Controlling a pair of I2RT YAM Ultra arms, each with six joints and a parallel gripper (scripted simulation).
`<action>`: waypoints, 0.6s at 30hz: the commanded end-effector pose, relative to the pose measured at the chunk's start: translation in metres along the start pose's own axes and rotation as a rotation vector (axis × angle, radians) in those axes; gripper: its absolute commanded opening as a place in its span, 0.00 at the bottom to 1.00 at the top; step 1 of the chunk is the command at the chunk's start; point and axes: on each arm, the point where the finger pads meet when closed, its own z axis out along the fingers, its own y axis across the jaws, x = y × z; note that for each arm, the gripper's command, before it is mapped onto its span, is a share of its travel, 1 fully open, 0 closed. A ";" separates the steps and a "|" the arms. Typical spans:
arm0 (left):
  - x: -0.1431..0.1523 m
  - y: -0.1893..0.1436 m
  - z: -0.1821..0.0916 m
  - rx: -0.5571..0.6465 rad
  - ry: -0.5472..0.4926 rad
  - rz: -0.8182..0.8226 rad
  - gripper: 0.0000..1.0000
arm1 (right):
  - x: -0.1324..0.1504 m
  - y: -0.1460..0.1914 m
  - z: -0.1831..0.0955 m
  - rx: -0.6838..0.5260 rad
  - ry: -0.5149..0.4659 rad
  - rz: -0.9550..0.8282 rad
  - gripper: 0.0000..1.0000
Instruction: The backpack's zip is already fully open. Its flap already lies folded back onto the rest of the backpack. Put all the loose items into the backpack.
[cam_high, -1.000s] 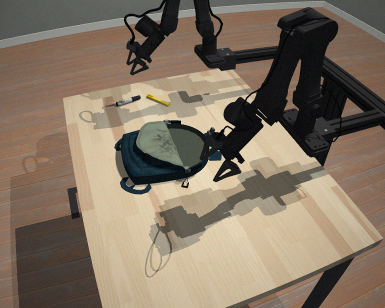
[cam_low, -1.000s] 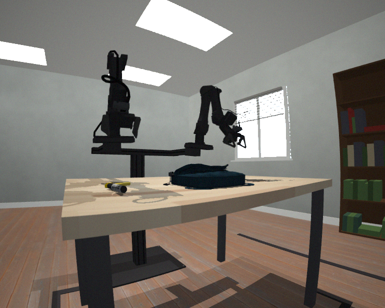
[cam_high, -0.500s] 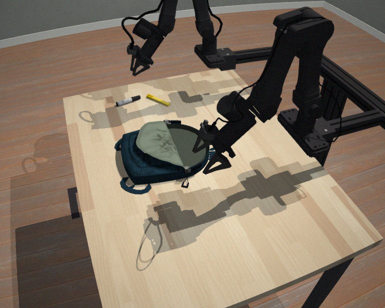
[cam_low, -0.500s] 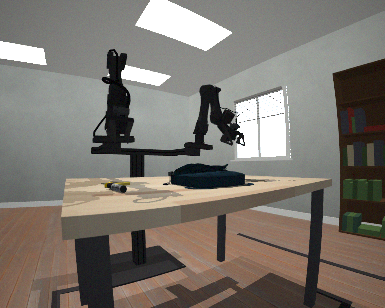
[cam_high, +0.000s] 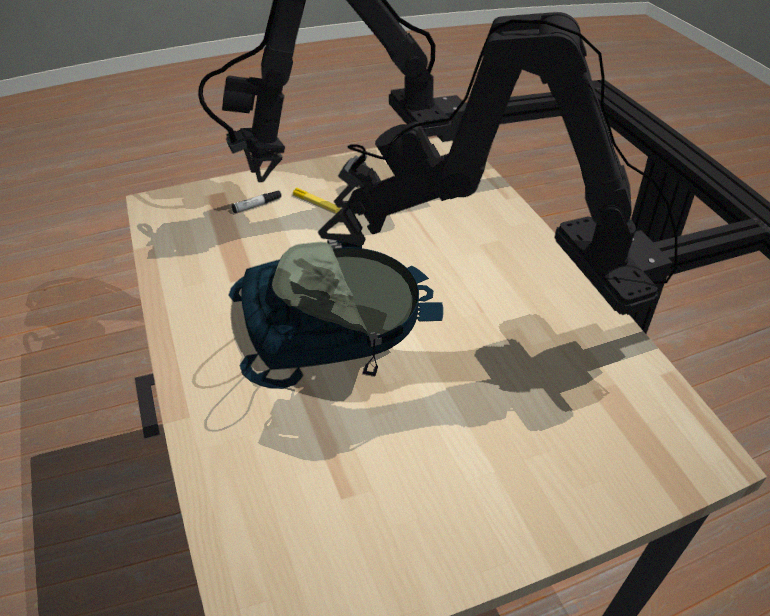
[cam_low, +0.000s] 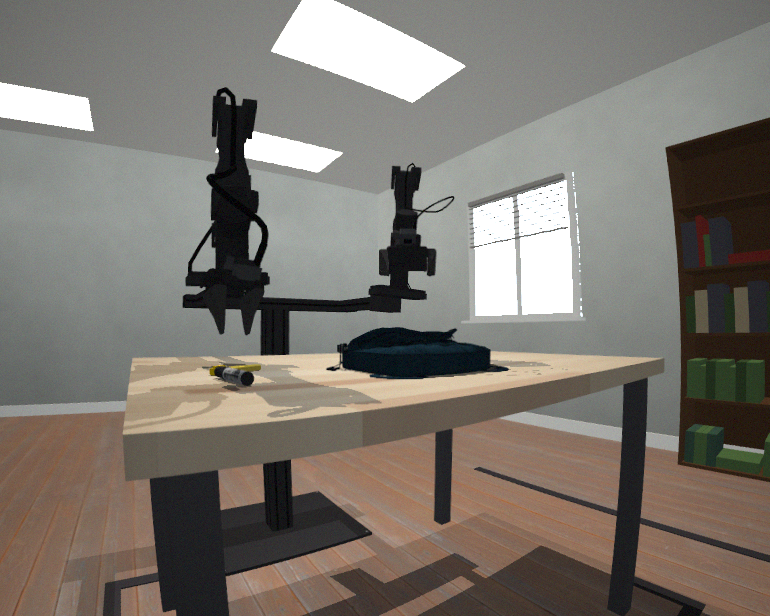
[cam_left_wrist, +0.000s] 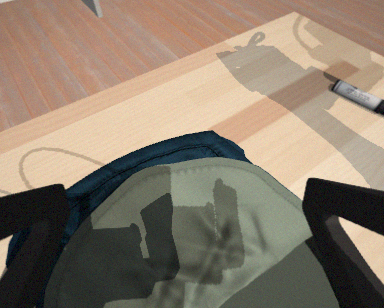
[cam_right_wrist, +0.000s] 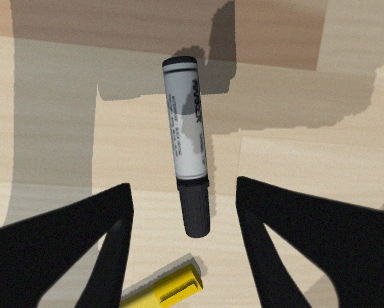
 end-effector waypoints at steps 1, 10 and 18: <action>-0.031 -0.059 0.027 0.085 -0.104 0.042 1.00 | 0.014 -0.002 0.016 -0.027 0.171 -0.043 0.46; -0.034 -0.170 0.031 0.258 -0.166 0.126 1.00 | 0.006 -0.006 0.036 -0.034 0.235 -0.068 0.46; -0.022 -0.212 0.029 0.324 -0.156 0.162 1.00 | -0.002 -0.007 0.042 -0.033 0.218 -0.064 0.46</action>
